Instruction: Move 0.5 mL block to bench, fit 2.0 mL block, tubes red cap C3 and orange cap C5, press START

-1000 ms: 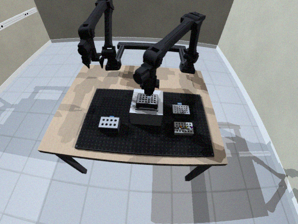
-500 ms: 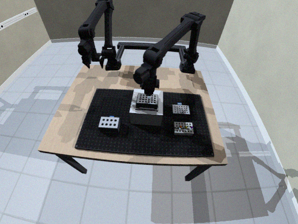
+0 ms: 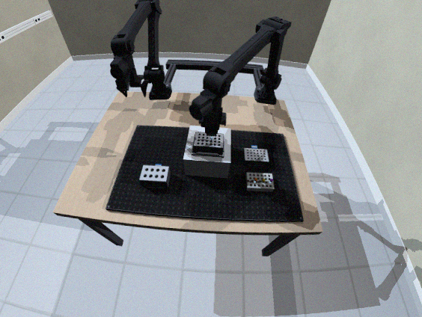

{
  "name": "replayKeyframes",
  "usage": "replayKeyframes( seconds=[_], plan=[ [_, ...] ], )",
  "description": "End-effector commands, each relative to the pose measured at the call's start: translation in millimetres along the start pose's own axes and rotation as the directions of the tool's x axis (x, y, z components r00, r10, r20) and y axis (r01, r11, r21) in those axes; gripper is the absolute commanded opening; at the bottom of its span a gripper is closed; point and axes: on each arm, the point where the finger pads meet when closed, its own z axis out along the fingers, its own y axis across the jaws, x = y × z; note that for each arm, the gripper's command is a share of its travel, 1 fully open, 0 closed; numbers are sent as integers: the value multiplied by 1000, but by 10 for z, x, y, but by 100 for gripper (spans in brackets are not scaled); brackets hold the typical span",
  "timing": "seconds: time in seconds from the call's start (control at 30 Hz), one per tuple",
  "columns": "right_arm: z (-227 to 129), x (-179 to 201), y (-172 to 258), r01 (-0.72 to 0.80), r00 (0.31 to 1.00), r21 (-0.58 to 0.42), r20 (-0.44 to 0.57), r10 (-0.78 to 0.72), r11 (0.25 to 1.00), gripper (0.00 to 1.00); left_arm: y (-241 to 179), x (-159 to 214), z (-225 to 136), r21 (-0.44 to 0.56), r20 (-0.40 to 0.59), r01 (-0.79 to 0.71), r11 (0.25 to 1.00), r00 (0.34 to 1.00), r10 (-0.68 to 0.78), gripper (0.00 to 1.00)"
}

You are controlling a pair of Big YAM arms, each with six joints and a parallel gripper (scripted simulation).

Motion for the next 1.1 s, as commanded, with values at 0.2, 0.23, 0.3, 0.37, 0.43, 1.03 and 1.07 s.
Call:
replayKeyframes(
  seconds=[0.2,0.23,0.3,0.37,0.43,1.03,1.07],
  plan=[
    [-309,-233,-41,-5,997,4,76,4,1000,100,-167,-140,-286,44,60,-14,999,998,12,9],
    [-313,-236,-41,-5,997,4,76,4,1000,100,-167,-144,-290,45,60,-14,999,998,11,9],
    [-320,-241,-42,-5,997,4,78,4,1000,100,-169,-149,-297,46,62,-14,999,998,11,9],
    [-325,-246,-43,-5,997,4,79,5,1000,100,-167,-150,-299,46,62,-13,999,998,10,9],
    [-320,-243,-42,-5,997,4,78,4,1000,100,-166,-151,-300,46,62,-13,999,998,10,9],
    [-67,-43,-10,0,1000,-1,13,0,1000,100,-136,-157,-190,41,54,-8,999,999,5,9],
    [-52,-31,-8,0,1000,-2,9,0,1000,100,-132,-157,-183,40,53,-7,999,999,5,9]
  ],
)
